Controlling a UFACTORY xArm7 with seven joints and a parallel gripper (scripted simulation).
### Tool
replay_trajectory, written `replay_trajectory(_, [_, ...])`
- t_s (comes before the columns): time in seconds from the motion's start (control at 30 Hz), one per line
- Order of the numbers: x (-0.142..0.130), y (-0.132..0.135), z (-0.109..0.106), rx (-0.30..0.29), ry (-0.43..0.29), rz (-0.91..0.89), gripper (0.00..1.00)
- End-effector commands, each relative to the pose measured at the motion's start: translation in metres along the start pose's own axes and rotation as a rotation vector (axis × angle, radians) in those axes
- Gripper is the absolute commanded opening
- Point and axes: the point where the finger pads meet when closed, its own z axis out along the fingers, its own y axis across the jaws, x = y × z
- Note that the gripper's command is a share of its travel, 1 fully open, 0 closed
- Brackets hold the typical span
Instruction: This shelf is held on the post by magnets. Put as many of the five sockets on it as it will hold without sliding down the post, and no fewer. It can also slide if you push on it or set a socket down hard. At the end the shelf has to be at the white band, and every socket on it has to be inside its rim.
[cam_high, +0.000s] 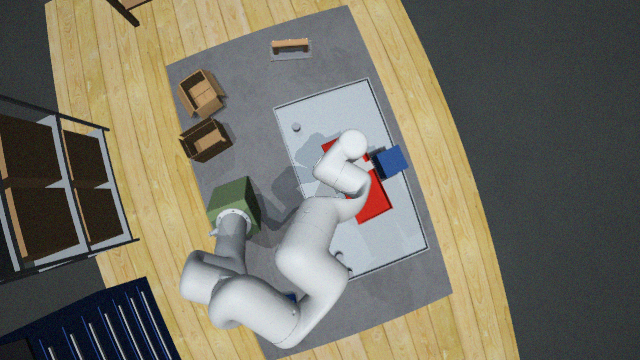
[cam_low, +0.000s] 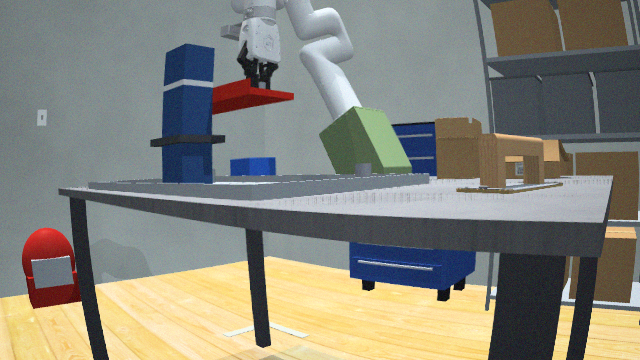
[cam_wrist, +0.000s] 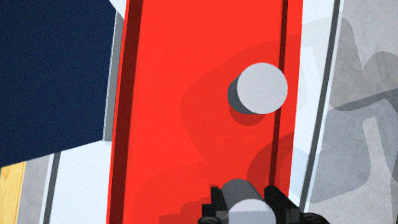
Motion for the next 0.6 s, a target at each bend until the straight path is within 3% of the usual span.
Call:
replay_trajectory(0.0, [-0.0008,-0.0014,-0.0016,0.004,-0.002,0.0,0.0])
replay_trajectory(0.07, [-0.0008,-0.0014,-0.0016,0.004,-0.002,0.0,0.0])
replay_trajectory(0.1, [-0.0008,-0.0014,-0.0016,0.004,-0.002,0.0,0.52])
replay_trajectory(0.57, [-0.0008,-0.0014,-0.0016,0.004,-0.002,0.0,0.52])
